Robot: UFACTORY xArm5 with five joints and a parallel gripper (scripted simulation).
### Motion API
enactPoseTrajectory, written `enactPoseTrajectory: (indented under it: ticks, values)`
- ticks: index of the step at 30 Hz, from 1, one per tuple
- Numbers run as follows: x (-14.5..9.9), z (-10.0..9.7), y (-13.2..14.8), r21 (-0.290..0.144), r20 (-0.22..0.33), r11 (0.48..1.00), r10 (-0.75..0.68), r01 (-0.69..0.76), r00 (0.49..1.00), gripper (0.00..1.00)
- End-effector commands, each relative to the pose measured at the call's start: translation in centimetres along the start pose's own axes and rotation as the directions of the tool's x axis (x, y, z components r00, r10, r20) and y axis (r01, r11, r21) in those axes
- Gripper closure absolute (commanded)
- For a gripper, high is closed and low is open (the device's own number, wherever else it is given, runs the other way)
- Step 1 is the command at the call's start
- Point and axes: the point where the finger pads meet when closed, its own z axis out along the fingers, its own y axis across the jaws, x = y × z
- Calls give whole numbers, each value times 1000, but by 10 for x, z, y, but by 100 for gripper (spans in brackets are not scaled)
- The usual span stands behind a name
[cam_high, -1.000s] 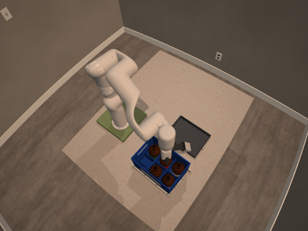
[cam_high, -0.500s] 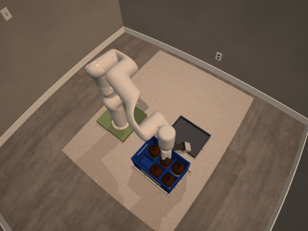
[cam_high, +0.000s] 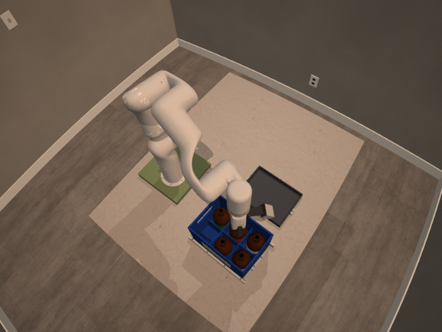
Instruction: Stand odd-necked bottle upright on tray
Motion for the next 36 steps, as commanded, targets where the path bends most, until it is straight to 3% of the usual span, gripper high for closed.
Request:
enactPoseTrajectory:
  ticks: [1, 25, 36]
  values:
    - [1, -1, 1, -3, -3, 1000, 0, 0, 1000, 35]
    - [1, 5, 1, -3, -3, 1000, 0, 0, 1000, 35]
    - [1, 18, 1, -3, -3, 1000, 0, 0, 1000, 35]
